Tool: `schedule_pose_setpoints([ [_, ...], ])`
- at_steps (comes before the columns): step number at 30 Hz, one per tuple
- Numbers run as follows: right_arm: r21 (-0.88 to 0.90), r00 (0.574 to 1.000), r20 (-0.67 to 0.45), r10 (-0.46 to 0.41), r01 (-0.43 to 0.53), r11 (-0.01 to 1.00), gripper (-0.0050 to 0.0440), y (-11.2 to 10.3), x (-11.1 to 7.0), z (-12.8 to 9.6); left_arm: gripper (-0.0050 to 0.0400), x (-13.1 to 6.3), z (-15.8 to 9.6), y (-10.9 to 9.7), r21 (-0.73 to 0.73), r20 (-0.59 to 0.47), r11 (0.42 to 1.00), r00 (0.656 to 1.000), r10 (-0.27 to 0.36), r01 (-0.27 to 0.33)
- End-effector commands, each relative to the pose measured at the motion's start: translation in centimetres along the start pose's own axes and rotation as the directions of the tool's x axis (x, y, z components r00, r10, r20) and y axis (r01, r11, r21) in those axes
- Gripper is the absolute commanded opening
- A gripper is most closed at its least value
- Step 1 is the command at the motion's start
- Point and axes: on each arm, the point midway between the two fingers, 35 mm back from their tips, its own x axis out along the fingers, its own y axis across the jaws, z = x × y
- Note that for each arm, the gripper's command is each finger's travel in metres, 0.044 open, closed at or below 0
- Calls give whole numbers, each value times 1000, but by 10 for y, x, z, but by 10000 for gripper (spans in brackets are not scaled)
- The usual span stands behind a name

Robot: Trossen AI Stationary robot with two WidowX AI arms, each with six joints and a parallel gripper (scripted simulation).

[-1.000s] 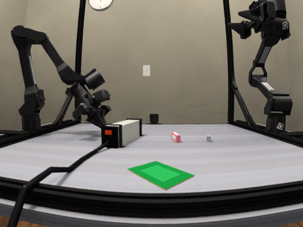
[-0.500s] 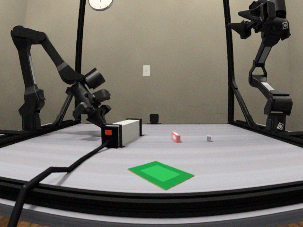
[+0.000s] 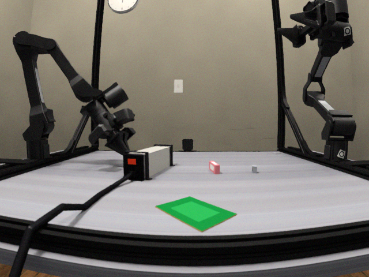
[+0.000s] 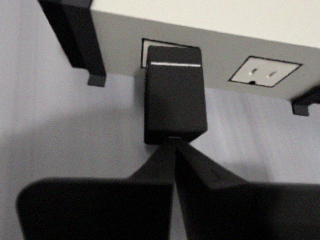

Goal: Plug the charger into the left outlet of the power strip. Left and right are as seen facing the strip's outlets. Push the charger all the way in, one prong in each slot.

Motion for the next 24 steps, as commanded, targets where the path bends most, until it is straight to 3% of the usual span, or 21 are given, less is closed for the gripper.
schedule_pose_setpoints([
  [1,95,986,169,-6,-11,995,-50,2,-11,65,400,0,2,0,5,1,1000,1000,0,0],
  [24,95,985,170,-6,-11,995,-50,1,-10,68,400,0,2,0,5,1,1000,1000,0,0],
])
